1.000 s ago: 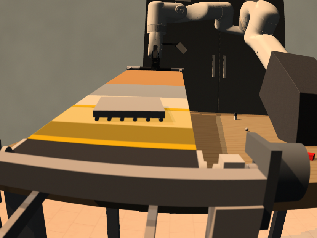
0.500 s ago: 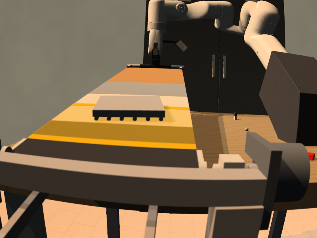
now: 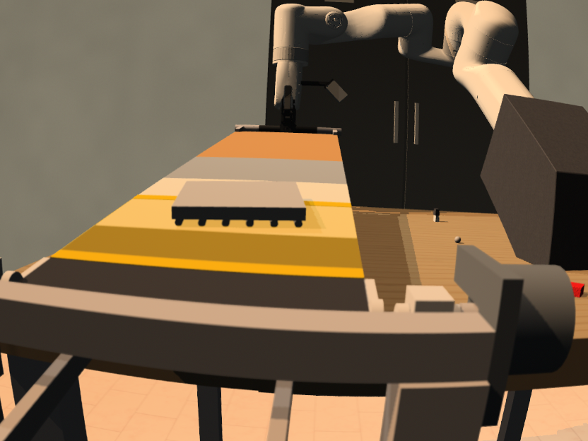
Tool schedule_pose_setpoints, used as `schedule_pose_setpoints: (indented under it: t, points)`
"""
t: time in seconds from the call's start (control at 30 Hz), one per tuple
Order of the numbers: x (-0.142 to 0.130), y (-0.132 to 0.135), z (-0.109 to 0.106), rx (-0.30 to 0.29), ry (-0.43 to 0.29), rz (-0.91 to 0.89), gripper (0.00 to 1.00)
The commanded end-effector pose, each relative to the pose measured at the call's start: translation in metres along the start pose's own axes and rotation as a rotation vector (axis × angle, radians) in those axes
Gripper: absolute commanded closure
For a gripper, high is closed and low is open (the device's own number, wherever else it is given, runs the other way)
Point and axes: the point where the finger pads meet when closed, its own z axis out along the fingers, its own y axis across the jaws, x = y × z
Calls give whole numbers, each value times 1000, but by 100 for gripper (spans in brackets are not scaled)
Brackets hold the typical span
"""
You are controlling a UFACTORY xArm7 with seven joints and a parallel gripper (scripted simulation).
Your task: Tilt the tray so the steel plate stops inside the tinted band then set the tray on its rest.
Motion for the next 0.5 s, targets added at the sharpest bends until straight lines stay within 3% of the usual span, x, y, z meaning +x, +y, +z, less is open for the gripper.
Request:
schedule_pose_setpoints:
  t: [0.0,0.17,0.2,0.27,0.37,0.47]
  points:
    - [-2,0,-2,0,-6,-1,100]
    - [-1,14,-78,0,-6,-1,100]
    - [-1,15,-83,0,-6,-1,100]
    - [-1,11,-64,0,-6,-1,100]
    - [-2,2,-13,0,-6,-1,100]
    - [-2,1,-8,0,-6,-1,100]
